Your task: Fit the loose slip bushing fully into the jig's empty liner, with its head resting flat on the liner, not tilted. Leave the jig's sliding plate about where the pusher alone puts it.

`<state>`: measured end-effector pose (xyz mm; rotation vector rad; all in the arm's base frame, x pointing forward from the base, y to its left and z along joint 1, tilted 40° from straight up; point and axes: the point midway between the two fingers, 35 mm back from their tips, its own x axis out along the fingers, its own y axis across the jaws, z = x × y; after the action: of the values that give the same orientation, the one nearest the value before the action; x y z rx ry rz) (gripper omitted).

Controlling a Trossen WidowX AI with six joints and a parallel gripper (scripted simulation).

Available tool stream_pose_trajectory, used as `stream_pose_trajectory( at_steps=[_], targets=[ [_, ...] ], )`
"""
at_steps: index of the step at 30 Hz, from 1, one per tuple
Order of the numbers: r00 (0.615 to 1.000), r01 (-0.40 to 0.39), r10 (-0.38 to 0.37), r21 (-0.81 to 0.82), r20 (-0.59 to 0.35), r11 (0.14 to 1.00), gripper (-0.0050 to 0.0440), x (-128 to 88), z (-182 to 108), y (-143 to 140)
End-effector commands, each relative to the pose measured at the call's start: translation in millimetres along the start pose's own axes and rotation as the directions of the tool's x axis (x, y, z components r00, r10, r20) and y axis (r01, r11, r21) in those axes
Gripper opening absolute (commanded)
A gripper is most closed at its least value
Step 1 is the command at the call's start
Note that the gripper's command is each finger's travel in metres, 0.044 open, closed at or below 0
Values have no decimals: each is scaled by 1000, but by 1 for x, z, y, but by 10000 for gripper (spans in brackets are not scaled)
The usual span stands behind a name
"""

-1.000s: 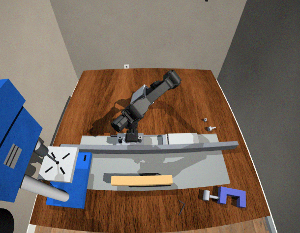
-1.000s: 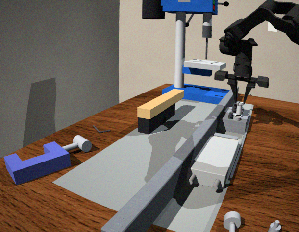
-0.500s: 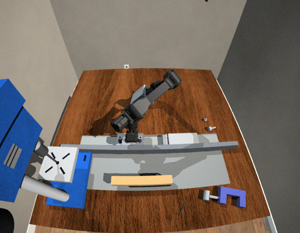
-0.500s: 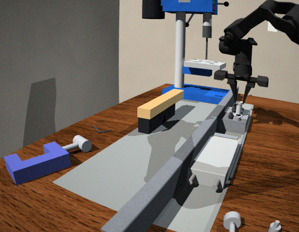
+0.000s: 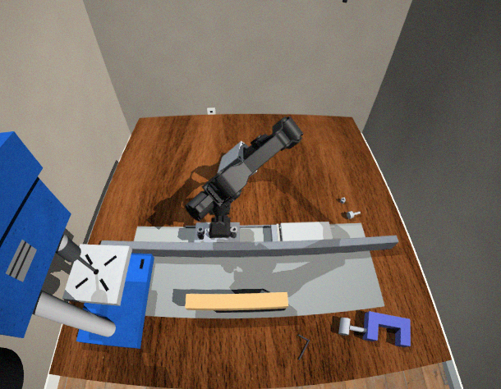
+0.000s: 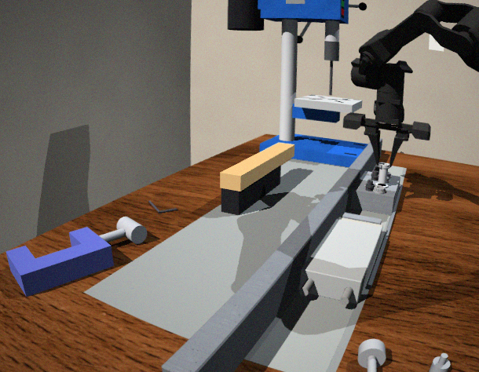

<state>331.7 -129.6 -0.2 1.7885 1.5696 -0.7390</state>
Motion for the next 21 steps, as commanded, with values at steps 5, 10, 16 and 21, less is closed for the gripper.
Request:
stream_pose_trajectory(
  at_steps=[5, 10, 16, 21],
  targets=[
    [1000, -14, 14, -11, 10, 1000, -50, -5, -1, 3],
    [1000, -14, 14, -11, 10, 1000, -50, -5, -1, 3],
    [1000, -14, 14, -11, 10, 1000, -50, -5, -1, 3],
    [1000, -7, 8, -5, 5, 1000, -50, -1, 2, 2]
  ],
)
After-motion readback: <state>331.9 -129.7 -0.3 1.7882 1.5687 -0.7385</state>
